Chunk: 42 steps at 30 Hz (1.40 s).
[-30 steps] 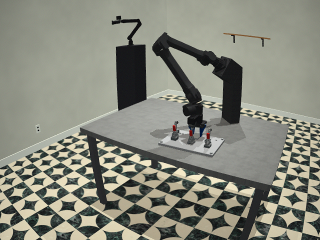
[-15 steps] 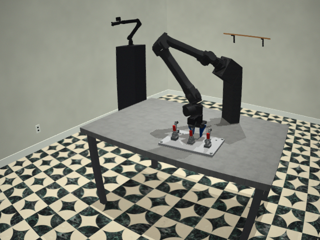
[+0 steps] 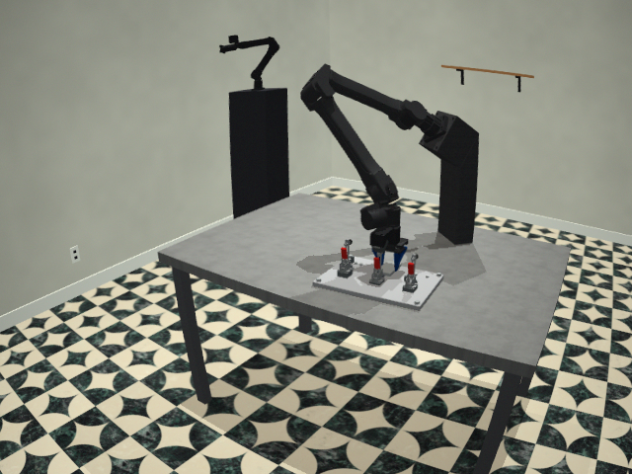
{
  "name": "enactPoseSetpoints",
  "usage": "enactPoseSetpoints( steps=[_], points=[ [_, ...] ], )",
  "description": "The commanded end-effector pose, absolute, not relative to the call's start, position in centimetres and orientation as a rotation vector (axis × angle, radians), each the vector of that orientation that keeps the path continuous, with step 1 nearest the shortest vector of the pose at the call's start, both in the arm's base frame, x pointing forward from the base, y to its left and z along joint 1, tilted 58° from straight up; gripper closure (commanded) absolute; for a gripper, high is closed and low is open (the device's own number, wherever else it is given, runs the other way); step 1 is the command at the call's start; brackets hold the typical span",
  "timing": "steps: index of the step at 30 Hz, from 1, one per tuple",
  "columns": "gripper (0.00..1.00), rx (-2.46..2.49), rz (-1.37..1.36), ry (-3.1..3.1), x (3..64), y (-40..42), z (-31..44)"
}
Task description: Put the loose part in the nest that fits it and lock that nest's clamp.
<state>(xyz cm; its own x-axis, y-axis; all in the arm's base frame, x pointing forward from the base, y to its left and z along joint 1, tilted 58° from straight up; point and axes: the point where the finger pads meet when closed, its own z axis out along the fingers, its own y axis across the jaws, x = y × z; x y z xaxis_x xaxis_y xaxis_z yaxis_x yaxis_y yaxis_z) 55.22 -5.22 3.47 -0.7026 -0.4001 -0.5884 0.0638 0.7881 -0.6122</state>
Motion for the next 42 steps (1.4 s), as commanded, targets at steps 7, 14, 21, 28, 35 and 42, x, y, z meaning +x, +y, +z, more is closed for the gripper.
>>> enactPoseSetpoints(
  steps=[7,14,21,28,35,42],
  points=[
    [1.0,-0.261,-0.802,2.242,55.02,-5.53,3.03],
    [1.0,-0.261,-0.802,2.243,54.95,-5.59,2.78],
    [1.0,-0.257,-0.801,2.233,54.89,-5.64,2.75],
    [1.0,-0.258,-0.801,2.237,54.72,-5.7,2.63],
    [1.0,-0.258,-0.801,2.236,54.72,-5.68,2.63],
    [1.0,-0.258,-0.801,2.236,54.72,-5.68,2.63]
  ],
)
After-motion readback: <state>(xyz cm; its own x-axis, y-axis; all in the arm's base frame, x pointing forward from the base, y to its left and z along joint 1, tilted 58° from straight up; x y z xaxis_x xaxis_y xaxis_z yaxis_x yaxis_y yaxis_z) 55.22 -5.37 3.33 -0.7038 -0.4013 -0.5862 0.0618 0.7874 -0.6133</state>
